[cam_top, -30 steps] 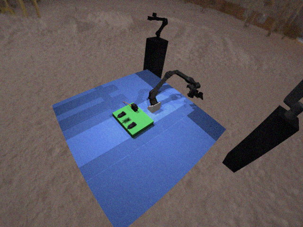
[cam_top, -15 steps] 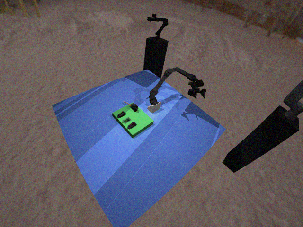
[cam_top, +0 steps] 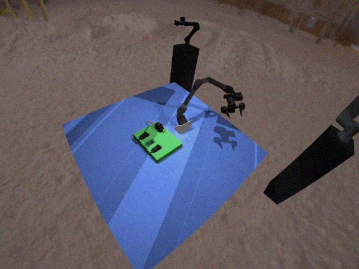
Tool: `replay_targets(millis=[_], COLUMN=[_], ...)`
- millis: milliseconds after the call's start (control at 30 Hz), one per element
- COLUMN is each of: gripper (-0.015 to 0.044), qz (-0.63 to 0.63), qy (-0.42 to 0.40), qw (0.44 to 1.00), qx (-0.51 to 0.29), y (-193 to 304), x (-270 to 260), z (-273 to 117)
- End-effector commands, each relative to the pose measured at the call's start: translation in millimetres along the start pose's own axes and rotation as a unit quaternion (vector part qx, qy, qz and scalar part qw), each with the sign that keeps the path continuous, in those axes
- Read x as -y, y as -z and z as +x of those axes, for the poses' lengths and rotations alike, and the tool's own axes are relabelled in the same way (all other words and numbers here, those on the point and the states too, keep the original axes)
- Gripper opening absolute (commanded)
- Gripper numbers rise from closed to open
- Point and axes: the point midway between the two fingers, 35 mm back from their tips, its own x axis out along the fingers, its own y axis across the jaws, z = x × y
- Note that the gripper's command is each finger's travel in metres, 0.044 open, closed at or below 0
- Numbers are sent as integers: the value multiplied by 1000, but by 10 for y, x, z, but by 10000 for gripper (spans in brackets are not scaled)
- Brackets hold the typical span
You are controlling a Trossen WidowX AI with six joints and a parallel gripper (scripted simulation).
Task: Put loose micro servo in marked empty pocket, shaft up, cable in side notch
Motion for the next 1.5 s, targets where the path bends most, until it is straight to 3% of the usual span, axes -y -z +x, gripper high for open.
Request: replay_targets(millis=[0, 433, 900, 1067, 1467], gripper=[440, 440, 440, 440, 440], qz=[57, 257, 466, 481, 629], qy=[-24, -87, -157, -166, -217], qw=[998, 963, 870, 861, 745], qx=[6, 11, -10, -10, -46], y=[151, 681, 1192, 1239, 1562], x=[-114, -471, -974, -1042, -1523], z=[113, 403, 675, 702, 875])
